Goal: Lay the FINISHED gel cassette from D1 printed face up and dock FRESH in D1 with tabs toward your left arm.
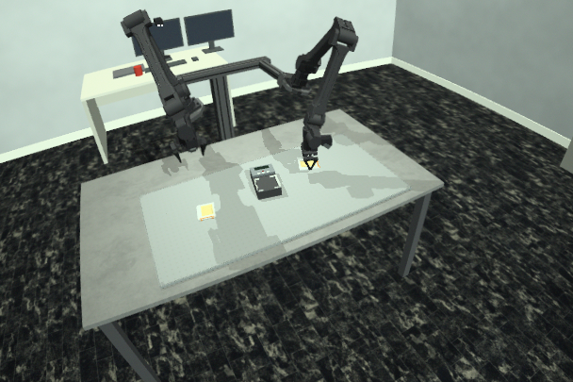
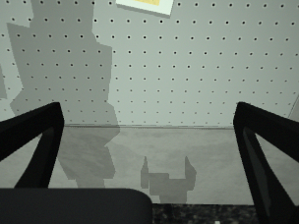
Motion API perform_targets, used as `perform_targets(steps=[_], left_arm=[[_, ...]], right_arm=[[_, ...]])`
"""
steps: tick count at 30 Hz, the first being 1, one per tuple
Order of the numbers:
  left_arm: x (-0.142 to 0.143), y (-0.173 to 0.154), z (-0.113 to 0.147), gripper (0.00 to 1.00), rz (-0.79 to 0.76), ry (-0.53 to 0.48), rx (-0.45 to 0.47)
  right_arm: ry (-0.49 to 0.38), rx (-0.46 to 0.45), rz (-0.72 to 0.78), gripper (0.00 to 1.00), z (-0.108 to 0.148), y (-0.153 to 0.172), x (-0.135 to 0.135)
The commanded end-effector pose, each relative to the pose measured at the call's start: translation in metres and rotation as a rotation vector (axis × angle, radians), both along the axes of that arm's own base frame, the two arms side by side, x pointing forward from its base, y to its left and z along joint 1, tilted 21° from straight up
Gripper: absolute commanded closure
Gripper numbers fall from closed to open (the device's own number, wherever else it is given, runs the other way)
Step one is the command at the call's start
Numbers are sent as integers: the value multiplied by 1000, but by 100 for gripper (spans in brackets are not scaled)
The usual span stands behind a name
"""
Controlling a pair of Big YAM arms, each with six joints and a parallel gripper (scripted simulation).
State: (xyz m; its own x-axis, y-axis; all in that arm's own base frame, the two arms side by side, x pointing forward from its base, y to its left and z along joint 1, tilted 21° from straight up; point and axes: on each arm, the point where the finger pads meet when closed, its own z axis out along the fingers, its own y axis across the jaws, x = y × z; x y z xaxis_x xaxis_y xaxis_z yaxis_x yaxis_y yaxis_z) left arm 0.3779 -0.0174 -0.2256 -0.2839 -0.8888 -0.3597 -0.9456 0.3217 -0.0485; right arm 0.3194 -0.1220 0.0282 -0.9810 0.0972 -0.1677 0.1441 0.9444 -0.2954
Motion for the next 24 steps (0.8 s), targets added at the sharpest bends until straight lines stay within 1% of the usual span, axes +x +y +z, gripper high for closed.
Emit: perform_targets(steps=[1,10,21,24], left_arm=[[1,-5,6,100,156,-59,-25],[1,-5,6,100,436,-158,-72],[1,-5,6,100,449,-163,-74],[2,-4,3,100,465,-173,-77]], right_arm=[[-23,-6,7,0,10,2,14],[-23,-6,7,0,10,2,14],[-23,-6,7,0,10,2,14],[-23,-6,7,0,10,2,14]])
